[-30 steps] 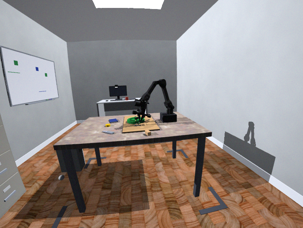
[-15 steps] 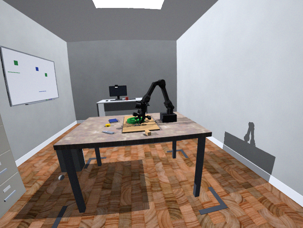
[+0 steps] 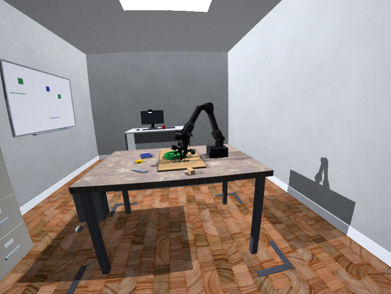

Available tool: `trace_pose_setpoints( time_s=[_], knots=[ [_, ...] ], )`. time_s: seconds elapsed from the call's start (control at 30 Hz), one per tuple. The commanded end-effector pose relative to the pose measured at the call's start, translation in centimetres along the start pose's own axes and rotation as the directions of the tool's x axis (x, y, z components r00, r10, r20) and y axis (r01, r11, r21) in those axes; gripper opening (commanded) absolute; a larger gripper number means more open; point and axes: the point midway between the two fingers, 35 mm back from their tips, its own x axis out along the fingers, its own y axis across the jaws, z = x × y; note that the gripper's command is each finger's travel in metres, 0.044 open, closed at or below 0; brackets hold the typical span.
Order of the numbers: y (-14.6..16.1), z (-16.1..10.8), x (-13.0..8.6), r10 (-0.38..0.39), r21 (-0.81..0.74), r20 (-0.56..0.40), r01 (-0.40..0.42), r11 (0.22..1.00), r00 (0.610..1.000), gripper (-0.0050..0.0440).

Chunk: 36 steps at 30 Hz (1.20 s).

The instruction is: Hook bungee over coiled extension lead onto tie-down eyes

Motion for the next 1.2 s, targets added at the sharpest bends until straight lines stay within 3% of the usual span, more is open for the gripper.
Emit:
trace_pose_setpoints(
  time_s=[0.0,1.17],
  knots=[
    [1.2,-0.3,-0.9,0.035,0.003,-0.012,-0.035,0.999,0.999,-0.005],
    [1.9,-0.3,-0.4,0.034,-0.001,-0.012,-0.034,0.999,0.999,-0.005]
  ],
)
